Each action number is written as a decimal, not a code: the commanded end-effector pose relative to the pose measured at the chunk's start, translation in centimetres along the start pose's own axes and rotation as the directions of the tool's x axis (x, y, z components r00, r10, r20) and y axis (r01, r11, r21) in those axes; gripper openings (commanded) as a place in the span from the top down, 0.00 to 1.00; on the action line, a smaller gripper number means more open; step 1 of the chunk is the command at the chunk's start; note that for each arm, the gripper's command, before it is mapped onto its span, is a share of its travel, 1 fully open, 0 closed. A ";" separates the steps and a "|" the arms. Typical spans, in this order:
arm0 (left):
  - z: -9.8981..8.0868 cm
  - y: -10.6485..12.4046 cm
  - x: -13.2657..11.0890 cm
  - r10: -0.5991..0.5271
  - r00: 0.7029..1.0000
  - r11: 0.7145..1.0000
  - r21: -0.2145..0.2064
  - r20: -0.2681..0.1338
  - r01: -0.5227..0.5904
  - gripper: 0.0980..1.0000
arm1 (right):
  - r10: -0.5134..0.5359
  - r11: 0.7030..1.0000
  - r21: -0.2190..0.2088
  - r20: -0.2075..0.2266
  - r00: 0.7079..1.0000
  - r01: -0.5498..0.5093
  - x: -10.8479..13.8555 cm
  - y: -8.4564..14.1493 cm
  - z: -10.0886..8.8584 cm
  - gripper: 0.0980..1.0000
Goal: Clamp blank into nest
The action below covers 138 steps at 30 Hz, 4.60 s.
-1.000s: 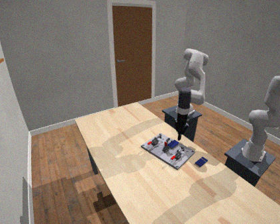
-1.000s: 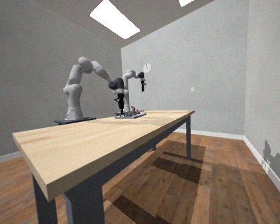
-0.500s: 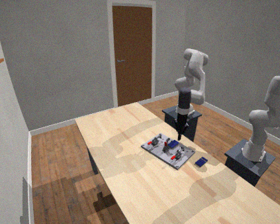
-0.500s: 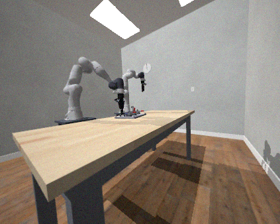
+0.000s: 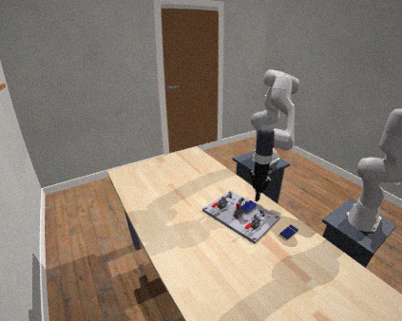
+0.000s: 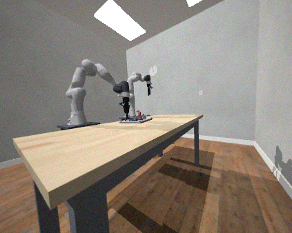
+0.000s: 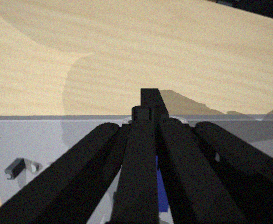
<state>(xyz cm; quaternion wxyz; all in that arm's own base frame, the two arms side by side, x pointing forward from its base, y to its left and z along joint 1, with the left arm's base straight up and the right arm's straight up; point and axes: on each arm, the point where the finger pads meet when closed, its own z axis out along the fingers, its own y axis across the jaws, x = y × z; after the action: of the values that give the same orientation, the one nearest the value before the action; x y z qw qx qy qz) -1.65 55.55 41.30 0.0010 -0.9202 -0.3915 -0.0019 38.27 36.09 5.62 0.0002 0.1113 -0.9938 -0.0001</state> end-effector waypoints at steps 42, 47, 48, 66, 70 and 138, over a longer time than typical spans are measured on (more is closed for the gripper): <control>0.0 0.0 0.0 0.000 1.000 1.000 0.000 0.000 0.000 0.00 | -0.002 1.000 0.000 0.000 1.000 0.002 -0.8 -0.1 0.1 1.00; 0.0 0.0 0.0 0.000 1.000 1.000 0.000 0.000 0.000 0.00 | -0.002 1.000 0.000 0.000 1.000 0.002 -0.8 -0.1 0.1 1.00; 0.0 0.0 0.0 0.000 1.000 1.000 0.000 0.000 0.000 0.00 | -0.002 1.000 0.000 0.000 1.000 0.002 -0.8 -0.1 0.1 1.00; 0.0 0.0 0.0 0.000 1.000 1.000 0.000 0.000 0.000 0.00 | -0.002 1.000 0.000 0.000 1.000 0.002 -1.1 -0.1 0.1 1.00; 0.0 0.0 0.0 0.000 1.000 1.000 0.000 0.000 0.000 0.00 | -0.002 1.000 0.000 0.000 1.000 0.002 -1.2 -0.1 0.1 1.00; 0.0 0.0 0.0 0.000 1.000 1.000 0.000 0.000 0.000 0.00 | -0.002 1.000 0.000 0.000 1.000 0.002 -2.0 -0.1 0.1 1.00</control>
<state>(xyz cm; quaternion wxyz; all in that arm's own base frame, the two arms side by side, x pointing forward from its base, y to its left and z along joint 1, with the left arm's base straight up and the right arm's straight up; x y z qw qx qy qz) -1.65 55.55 41.30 0.0010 -0.9202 -0.3915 -0.0019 40.25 36.48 5.56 -0.0009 0.1106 -0.9939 -0.0002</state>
